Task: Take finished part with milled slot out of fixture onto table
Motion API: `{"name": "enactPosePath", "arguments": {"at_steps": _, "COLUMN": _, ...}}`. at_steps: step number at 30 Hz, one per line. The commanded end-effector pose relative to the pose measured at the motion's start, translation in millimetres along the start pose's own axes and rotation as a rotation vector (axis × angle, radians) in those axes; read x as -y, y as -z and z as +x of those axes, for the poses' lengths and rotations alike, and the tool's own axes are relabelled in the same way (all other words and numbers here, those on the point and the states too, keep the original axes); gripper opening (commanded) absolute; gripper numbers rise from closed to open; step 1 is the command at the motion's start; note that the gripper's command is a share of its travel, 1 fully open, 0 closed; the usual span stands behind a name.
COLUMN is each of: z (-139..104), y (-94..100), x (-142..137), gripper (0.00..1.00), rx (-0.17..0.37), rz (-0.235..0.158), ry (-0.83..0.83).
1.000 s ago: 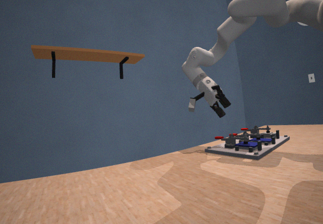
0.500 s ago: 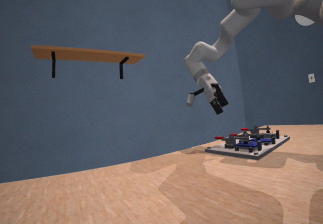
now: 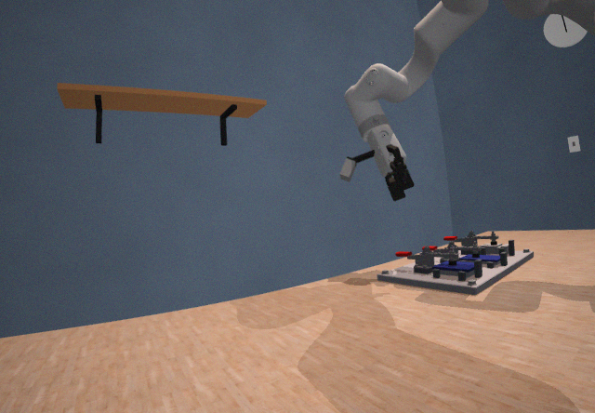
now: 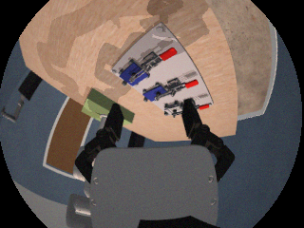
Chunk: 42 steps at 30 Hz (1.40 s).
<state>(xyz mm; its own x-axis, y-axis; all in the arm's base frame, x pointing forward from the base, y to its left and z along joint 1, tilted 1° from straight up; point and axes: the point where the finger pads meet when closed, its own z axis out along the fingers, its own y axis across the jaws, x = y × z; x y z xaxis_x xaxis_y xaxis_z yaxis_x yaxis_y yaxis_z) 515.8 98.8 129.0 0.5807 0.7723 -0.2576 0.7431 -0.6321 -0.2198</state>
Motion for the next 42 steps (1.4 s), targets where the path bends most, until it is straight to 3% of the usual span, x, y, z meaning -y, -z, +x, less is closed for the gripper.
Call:
{"name": "enactPosePath", "arguments": {"at_steps": 1, "z": 2.3, "y": 20.6, "x": -1.9, "gripper": 1.0, "rx": -0.086, "rz": -0.071, "ry": -0.034}}
{"name": "enactPosePath", "arguments": {"at_steps": 13, "z": 2.3, "y": 20.6, "x": -1.9, "gripper": 1.0, "rx": -0.086, "rz": -0.071, "ry": -0.034}}
{"name": "enactPosePath", "arguments": {"at_steps": 15, "z": 2.3, "y": 40.9, "x": -1.7, "gripper": 1.0, "rx": -0.185, "rz": -0.145, "ry": -0.081}}
{"name": "enactPosePath", "arguments": {"at_steps": 17, "z": 1.7, "y": 48.2, "x": -1.2, "gripper": 1.0, "rx": -0.221, "rz": -0.171, "ry": -0.097}}
{"name": "enactPosePath", "arguments": {"at_steps": 30, "z": 1.7, "y": 48.3, "x": -1.2, "gripper": 1.0, "rx": -0.221, "rz": -0.171, "ry": -0.097}}
{"name": "enactPosePath", "arguments": {"at_steps": 33, "z": 0.7, "y": 57.7, "x": -0.3, "gripper": 1.0, "rx": -0.268, "rz": -0.203, "ry": -0.118}}
{"name": "enactPosePath", "arguments": {"at_steps": 42, "z": 0.6, "y": 57.9, "x": -0.3, "gripper": 1.0, "rx": -0.269, "rz": -0.203, "ry": -0.119}}
